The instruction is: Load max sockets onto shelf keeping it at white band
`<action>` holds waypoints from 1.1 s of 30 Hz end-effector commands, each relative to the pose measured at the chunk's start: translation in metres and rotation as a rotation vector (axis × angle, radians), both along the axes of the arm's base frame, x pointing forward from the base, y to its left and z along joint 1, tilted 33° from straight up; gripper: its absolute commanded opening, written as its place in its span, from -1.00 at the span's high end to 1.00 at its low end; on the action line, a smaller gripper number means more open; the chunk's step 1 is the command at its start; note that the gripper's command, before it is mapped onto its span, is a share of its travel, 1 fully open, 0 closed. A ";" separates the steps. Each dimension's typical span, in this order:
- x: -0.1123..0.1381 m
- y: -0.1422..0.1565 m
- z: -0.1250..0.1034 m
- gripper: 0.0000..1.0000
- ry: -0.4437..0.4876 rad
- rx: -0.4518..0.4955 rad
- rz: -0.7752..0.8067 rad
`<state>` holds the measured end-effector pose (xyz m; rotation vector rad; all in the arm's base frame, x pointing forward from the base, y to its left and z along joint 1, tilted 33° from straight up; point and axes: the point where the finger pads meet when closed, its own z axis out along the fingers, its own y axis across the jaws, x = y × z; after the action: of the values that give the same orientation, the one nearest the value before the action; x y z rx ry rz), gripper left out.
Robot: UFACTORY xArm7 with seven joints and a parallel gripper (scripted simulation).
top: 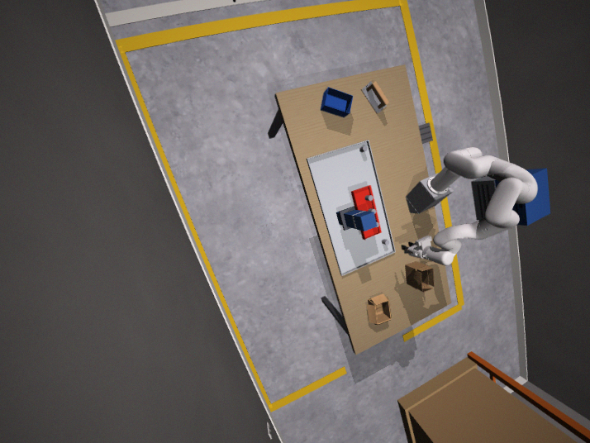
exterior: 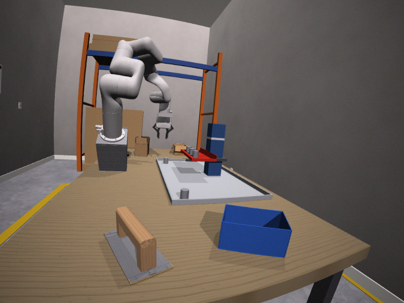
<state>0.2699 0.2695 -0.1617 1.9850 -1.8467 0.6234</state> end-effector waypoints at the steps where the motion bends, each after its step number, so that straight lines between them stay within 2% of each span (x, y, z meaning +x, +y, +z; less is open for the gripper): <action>1: -0.009 0.010 0.017 -0.04 -0.003 0.003 0.001; 6: -0.028 0.028 0.046 -0.04 -0.003 0.003 0.001; 10: -0.037 0.036 0.060 -0.04 -0.003 0.003 0.001; 25: -0.040 0.038 0.063 -0.04 -0.003 0.003 0.001; 26: -0.039 0.038 0.063 0.05 -0.003 0.003 0.001; 30: -0.027 0.033 0.076 0.05 -0.029 -0.001 0.011; 33: -0.001 0.019 0.108 0.05 -0.087 -0.010 0.031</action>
<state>0.2443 0.2982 -0.0841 1.9944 -1.8471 0.6712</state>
